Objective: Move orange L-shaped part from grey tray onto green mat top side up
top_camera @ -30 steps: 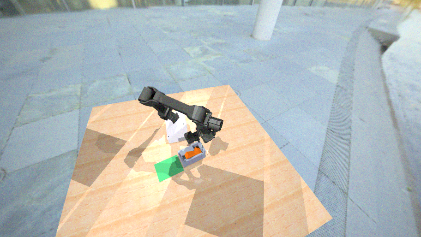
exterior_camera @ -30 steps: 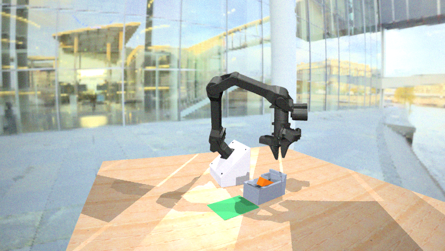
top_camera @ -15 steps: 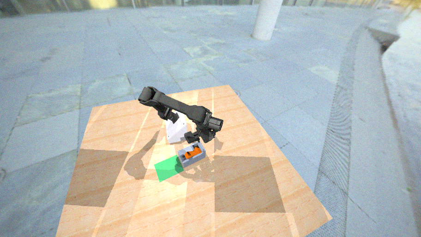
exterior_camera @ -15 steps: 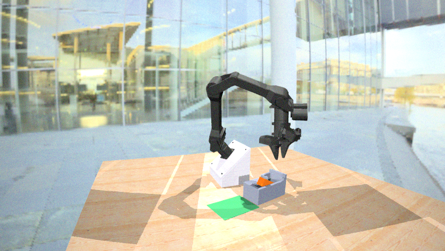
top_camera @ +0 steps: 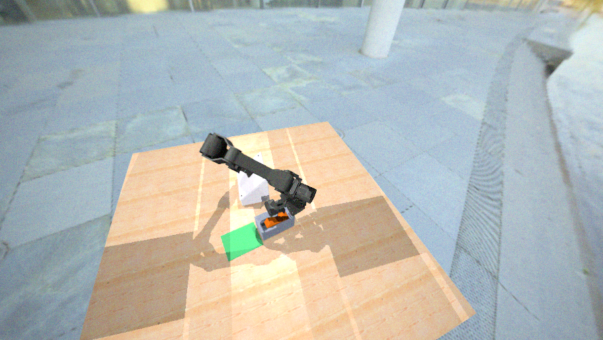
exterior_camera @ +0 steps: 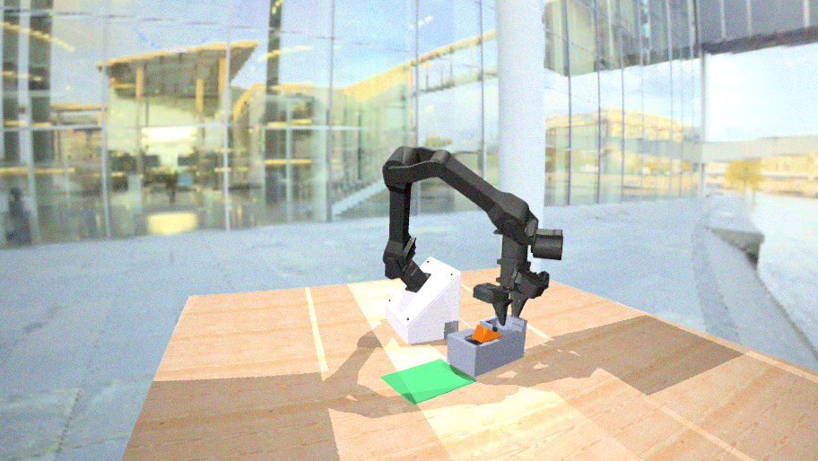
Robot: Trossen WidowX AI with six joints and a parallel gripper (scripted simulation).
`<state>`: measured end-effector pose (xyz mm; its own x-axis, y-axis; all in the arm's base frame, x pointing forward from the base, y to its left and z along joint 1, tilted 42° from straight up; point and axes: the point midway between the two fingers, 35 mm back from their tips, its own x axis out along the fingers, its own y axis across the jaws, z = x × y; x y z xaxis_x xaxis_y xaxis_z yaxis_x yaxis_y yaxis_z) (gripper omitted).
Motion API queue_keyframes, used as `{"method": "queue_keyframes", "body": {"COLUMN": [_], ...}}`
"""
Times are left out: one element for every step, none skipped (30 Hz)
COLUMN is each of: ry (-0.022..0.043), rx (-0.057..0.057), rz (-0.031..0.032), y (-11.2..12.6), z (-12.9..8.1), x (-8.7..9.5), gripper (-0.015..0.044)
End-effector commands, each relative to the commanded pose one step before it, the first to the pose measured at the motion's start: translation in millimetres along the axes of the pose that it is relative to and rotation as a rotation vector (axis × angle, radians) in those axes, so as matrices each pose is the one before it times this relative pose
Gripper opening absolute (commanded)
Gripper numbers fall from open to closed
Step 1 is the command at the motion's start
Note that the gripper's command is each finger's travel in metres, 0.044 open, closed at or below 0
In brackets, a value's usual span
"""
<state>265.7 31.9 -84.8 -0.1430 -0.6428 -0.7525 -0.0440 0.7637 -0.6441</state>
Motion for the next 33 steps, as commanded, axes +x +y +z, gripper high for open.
{"method": "queue_keyframes", "body": {"ry": [-0.01550, -0.00002, -0.00002, -0.00002, -0.00002, -0.00002, -0.00002, -0.00001, -0.00001, -0.00001, 0.00000, 0.00000, 0.00000, 0.00001, 0.00001, 0.00002, 0.00002, 0.00002, 0.00003, 0.00003, 0.00003, 0.00003, 0.00002, 0.00001, 0.00000, 0.00000, 0.00000, 0.00000, 0.00000, 0.00000, 0.00000, 0.00000, 0.00000], "rx": [-0.0018, 0.0000, 0.0000, 0.0000, 0.0000, 0.0000, 0.0000, 0.0000, 0.0000, 0.0000, 0.0000, 0.0000, 0.0000, 0.0000, 0.0000, 0.0000, 0.0000, 0.0000, 0.0000, 0.0000, 0.0000, 0.0000, 0.0000, 0.0000, 0.0000, 0.0000, 0.0000, 0.0000, 0.0000, 0.0000, 0.0000, 0.0000, 0.0000], "rz": [0.00066, -0.00001, -0.00002, -0.00003, -0.00003, -0.00004, -0.00005, -0.00006, -0.00006, -0.00007, -0.00008, -0.00008, -0.00009, -0.00010, -0.00011, -0.00011, -0.00012, -0.00013, -0.00013, -0.00014, -0.00015, -0.00013, -0.00008, -0.00003, 0.00000, 0.00000, 0.00000, 0.00000, 0.00000, 0.00000, 0.00000, 0.00000, 0.00000], "y": [1.03, 0.01, 0.01, 0.01, 0.00, 0.00, 0.00, -0.01, -0.01, -0.02, -0.02, -0.02, -0.03, -0.03, -0.03, -0.04, -0.04, -0.04, -0.05, -0.05, -0.05, -0.05, -0.03, -0.01, 0.00, 0.00, 0.00, 0.00, 0.00, 0.00, 0.00, 0.00, 0.00], "z": [2.49, 0.06, 0.06, 0.07, 0.06, 0.05, 0.04, 0.03, 0.02, 0.01, 0.00, -0.01, -0.02, -0.03, -0.04, -0.05, -0.06, -0.07, -0.08, -0.09, -0.10, -0.09, -0.05, -0.02, 0.00, 0.00, 0.00, 0.00, 0.00, 0.00, 0.00, 0.00, 0.00], "x": [1.73, 1.07, 1.34, 1.58, 1.68, 1.69, 1.68, 1.68, 1.68, 1.68, 1.67, 1.67, 1.67, 1.66, 1.66, 1.66, 1.66, 1.65, 1.65, 1.65, 1.64, 1.33, 0.80, 0.27, 0.00, 0.00, 0.00, 0.00, 0.00, 0.00, 0.00, 0.00, 0.00], "gripper": [0.0180, 0.0180, 0.0180, 0.0180, 0.0180, 0.0180, 0.0180, 0.0180, 0.0180, 0.0180, 0.0180, 0.0180, 0.0180, 0.0180, 0.0180, 0.0180, 0.0180, 0.0180, 0.0180, 0.0180, 0.0180, 0.0180, 0.0180, 0.0180, 0.0180, 0.0180, 0.0180, 0.0180, 0.0180, 0.0180, 0.0180, 0.0180, 0.0180]}}
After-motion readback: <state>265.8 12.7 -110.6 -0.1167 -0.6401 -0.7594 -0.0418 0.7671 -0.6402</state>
